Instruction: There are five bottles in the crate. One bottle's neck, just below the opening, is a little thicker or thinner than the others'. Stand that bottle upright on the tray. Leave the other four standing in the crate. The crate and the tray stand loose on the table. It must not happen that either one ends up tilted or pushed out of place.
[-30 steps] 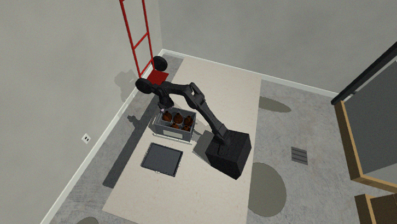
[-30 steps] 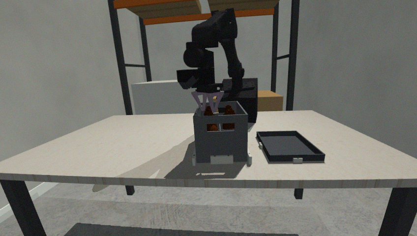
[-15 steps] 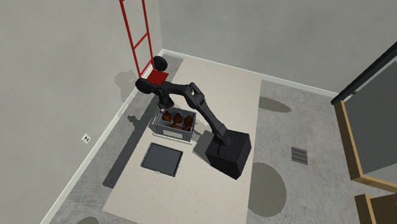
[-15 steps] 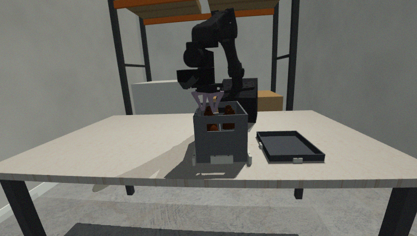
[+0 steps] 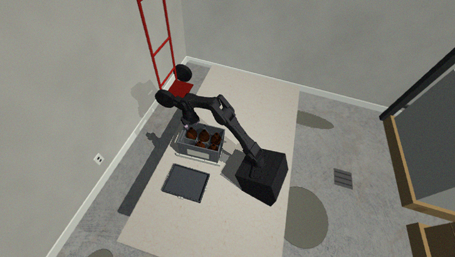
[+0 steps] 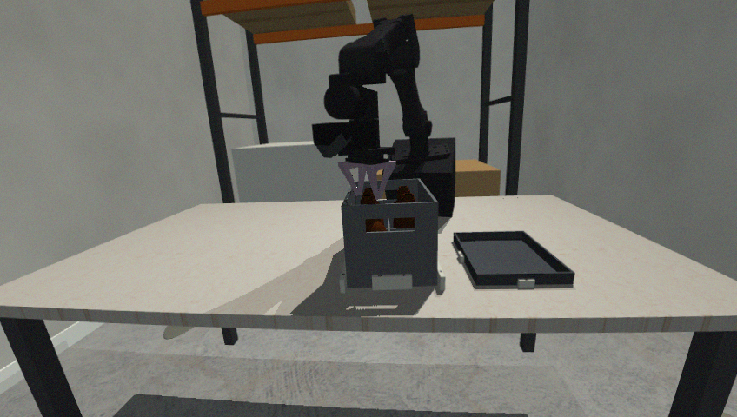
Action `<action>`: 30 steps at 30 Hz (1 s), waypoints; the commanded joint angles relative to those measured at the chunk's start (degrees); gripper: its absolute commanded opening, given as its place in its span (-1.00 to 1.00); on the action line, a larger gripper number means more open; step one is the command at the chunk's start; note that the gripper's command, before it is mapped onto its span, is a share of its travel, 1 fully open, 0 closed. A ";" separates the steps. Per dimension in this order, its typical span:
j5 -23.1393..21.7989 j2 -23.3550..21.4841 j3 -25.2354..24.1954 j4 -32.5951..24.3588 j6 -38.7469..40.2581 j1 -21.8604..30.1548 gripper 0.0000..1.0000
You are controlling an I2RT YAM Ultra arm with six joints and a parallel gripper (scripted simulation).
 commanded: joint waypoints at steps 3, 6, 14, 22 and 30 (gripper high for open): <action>0.51 -1.16 1.68 -0.21 0.34 0.48 0.21; 0.51 -1.16 1.68 -0.21 0.34 0.48 0.21; 0.51 -0.97 1.64 0.22 0.35 0.49 0.21; 0.54 0.18 -0.60 1.36 0.38 0.56 0.21; 0.51 0.16 -0.64 2.39 0.45 0.35 0.21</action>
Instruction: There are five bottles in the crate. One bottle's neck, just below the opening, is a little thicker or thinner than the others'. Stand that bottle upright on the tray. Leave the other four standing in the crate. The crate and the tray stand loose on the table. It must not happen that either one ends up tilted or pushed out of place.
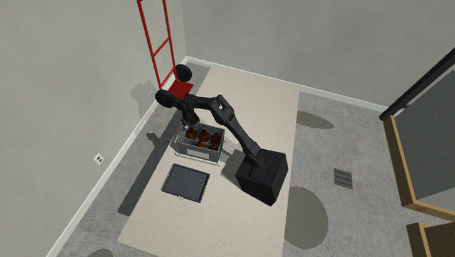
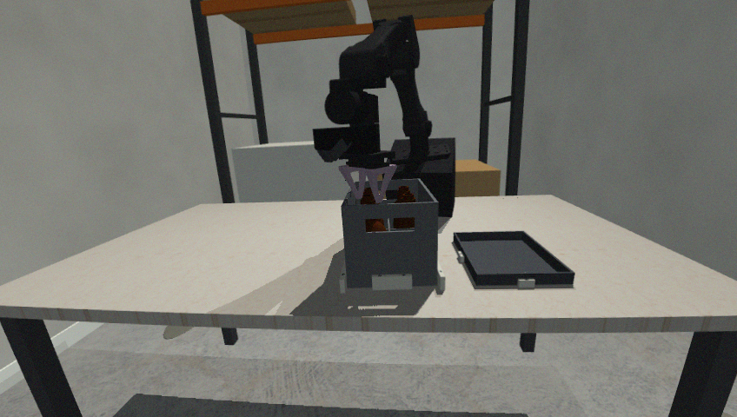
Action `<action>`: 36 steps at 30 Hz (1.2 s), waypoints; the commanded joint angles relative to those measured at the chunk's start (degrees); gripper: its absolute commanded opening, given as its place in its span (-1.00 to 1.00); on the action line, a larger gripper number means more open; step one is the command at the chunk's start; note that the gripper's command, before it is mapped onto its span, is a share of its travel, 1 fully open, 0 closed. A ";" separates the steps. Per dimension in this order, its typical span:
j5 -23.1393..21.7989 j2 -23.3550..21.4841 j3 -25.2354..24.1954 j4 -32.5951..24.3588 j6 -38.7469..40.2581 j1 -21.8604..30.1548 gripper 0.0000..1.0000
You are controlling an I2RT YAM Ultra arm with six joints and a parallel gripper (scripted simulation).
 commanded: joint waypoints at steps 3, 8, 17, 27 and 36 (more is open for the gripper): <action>0.48 -0.07 -1.14 1.71 0.41 0.31 0.21; 0.49 -0.24 -1.43 2.69 0.46 0.42 0.21; 0.52 0.84 -2.43 4.29 0.50 0.58 0.21; 0.49 1.87 -2.36 5.68 0.53 0.40 0.21; 0.51 1.58 -3.06 6.13 0.52 0.46 0.21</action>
